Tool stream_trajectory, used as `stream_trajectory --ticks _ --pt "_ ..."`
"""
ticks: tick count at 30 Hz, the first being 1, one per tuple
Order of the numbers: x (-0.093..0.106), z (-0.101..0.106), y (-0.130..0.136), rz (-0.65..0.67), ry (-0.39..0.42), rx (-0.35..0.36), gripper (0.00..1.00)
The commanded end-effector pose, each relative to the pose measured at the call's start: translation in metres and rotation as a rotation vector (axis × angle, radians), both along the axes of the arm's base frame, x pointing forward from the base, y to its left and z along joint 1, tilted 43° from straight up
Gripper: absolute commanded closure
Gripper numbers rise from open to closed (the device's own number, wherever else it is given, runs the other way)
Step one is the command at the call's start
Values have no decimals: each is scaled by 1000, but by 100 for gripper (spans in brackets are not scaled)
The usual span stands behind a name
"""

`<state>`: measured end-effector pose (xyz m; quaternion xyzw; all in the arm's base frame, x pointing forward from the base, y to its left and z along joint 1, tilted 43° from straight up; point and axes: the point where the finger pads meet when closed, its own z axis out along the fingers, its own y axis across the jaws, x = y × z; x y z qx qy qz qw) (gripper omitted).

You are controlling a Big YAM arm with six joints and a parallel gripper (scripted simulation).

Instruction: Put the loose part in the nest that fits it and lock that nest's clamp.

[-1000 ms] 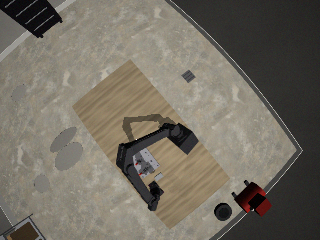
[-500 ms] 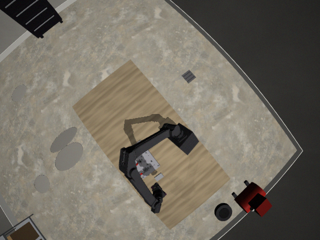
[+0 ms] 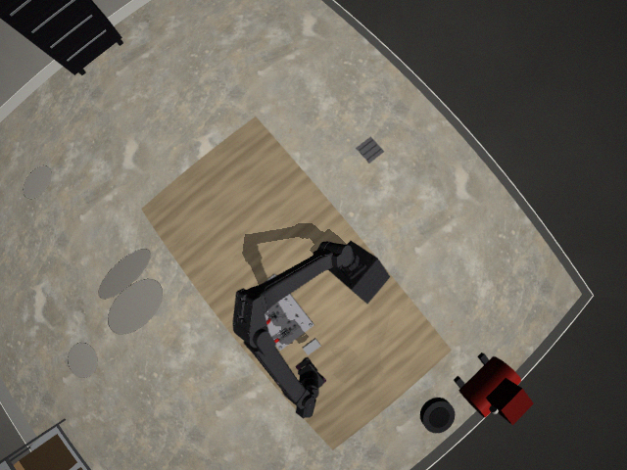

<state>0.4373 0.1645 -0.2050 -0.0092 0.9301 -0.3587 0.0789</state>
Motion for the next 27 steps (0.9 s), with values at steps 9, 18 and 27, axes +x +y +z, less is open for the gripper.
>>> stream_trajectory --ticks 9,18,27 --pt "5 -7 -2 -18 3 -2 8" --pt "5 -7 -2 -28 -7 0 8" --pt "4 -8 -2 -30 -8 0 8"
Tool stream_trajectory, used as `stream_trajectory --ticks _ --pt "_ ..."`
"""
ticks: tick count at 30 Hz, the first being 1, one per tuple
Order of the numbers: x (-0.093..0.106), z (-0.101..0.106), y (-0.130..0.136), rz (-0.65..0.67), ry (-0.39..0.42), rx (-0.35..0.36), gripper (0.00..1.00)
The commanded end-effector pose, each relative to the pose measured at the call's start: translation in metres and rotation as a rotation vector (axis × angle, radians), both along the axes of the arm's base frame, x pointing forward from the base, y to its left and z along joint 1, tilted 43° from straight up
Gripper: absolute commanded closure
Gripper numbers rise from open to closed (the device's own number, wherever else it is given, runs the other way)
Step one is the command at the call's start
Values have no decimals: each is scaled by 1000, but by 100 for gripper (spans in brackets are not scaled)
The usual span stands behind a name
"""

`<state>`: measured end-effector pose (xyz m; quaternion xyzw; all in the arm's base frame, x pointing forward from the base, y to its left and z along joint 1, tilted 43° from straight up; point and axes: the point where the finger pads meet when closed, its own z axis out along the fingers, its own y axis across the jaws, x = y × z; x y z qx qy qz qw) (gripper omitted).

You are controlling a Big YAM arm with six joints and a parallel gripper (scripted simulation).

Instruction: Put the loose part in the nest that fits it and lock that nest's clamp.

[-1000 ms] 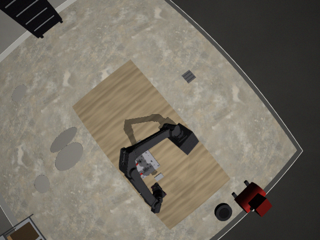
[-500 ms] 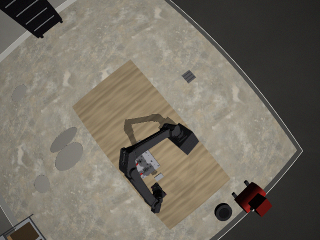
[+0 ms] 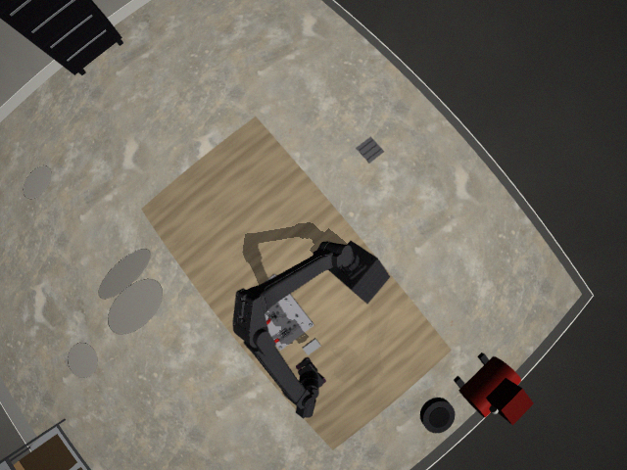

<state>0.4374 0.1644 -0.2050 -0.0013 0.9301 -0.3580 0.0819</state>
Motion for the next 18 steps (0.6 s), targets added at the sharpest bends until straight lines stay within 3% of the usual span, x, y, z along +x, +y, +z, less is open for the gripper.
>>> stream_trajectory --ticks 1,18 --pt "3 -8 -2 -16 4 -3 8" --pt "-12 -12 6 11 11 -8 8"
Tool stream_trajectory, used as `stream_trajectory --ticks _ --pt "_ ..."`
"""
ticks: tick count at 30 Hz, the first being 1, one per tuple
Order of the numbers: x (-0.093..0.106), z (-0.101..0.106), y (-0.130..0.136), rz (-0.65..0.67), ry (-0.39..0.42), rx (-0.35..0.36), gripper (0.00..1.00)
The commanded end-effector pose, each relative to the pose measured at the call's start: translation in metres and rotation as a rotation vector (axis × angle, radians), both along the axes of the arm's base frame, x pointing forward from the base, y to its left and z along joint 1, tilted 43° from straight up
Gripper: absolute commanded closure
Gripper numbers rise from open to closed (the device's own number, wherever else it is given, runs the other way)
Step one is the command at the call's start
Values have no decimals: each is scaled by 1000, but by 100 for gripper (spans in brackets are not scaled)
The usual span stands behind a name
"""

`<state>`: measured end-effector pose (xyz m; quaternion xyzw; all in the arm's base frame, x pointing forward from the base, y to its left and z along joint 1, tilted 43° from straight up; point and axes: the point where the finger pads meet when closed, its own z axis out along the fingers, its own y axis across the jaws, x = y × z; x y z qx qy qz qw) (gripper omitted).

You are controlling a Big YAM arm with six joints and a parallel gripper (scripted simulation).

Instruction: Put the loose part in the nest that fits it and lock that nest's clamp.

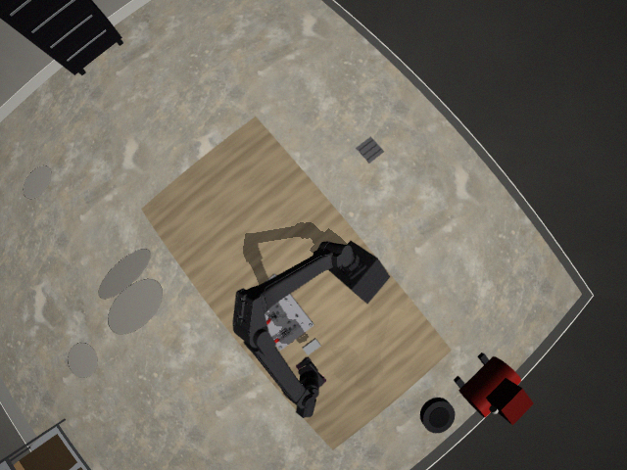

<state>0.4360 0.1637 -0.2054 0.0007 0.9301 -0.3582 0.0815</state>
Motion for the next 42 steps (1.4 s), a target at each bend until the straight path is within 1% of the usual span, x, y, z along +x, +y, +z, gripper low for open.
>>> stream_trajectory --ticks 1,4,6,42 --pt "-11 -12 7 16 12 -8 8" --pt "-12 -12 7 17 13 -9 8" --pt "-9 -11 10 18 7 -4 8" --pt "-9 -11 10 18 7 -4 8"
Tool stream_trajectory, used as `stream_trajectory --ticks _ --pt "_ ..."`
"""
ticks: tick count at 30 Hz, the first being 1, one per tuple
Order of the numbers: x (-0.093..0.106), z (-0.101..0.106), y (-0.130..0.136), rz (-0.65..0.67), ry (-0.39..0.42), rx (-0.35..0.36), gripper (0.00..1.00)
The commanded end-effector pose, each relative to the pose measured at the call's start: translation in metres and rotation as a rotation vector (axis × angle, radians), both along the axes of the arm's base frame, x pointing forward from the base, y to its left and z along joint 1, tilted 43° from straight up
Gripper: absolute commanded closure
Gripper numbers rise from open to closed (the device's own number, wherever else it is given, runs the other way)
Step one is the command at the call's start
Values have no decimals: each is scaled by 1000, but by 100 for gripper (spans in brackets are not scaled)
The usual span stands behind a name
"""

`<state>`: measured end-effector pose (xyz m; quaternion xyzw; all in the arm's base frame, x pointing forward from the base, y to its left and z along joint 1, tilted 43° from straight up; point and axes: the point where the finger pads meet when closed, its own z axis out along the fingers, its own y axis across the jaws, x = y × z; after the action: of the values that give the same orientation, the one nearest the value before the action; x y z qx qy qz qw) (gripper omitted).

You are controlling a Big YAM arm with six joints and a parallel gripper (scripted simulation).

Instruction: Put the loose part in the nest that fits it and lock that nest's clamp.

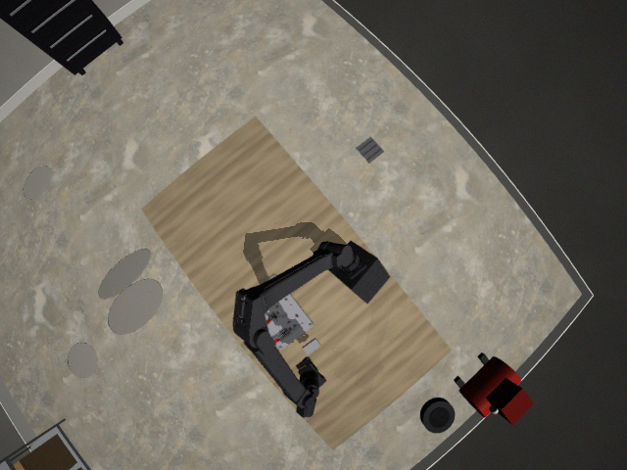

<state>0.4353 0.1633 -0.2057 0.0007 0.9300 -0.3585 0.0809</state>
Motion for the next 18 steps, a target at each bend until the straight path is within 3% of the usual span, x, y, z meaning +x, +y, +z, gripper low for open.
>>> stream_trajectory --ticks 1,18 --pt "-8 -11 10 19 6 -4 8" --pt "-10 -12 11 19 6 -4 8"
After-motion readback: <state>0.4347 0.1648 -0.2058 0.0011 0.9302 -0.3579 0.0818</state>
